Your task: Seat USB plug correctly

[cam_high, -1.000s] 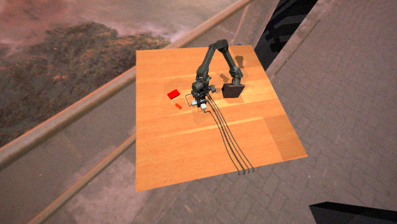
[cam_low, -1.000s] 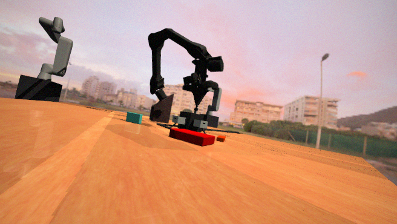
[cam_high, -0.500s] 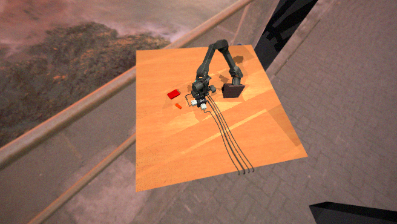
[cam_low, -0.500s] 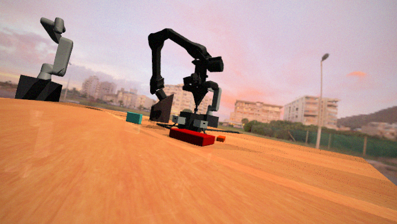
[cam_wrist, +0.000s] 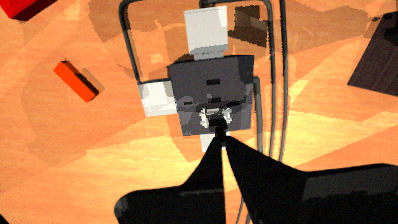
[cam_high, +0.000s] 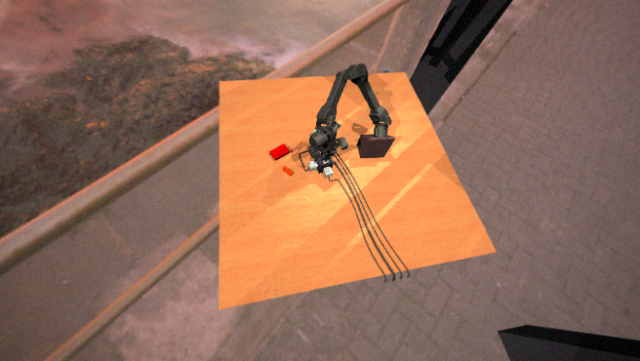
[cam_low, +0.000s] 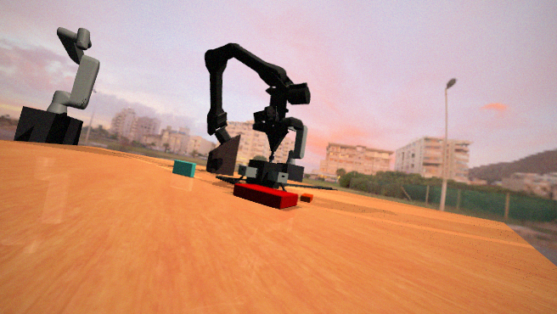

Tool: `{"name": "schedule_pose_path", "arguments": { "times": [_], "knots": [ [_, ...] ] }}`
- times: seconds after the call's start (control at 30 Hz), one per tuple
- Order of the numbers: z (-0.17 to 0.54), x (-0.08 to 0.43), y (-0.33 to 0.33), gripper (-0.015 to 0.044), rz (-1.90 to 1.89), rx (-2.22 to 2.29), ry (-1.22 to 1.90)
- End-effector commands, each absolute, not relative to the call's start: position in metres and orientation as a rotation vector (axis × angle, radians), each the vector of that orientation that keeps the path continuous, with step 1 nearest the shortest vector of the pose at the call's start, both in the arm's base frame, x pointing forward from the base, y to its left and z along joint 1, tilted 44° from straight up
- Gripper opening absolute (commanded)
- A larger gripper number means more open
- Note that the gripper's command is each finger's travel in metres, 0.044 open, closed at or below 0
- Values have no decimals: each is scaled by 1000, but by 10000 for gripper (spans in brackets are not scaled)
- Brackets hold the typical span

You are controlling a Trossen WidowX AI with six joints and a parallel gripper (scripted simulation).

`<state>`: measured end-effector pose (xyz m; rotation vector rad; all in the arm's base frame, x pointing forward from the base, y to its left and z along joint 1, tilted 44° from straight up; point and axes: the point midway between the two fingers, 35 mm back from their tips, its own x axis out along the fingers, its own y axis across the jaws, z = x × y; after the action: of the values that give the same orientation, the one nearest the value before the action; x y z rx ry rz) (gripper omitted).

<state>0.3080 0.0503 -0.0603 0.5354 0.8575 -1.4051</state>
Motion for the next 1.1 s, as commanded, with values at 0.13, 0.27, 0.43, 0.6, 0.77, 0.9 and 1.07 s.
{"name": "schedule_pose_path", "arguments": {
  "times": [0.13,0.27,0.43,0.6,0.77,0.9,1.07],
  "knots": [
    [-62,307,49,0,-1405,527,860],
    [-63,307,48,0,-1405,527,860],
    [-63,307,48,0,-1405,527,860],
    [-64,307,48,0,-1405,527,860],
    [-64,307,47,0,-1405,527,860],
    [-64,307,47,0,-1405,527,860],
    [-65,307,46,0,-1405,527,860]
  ]
}}
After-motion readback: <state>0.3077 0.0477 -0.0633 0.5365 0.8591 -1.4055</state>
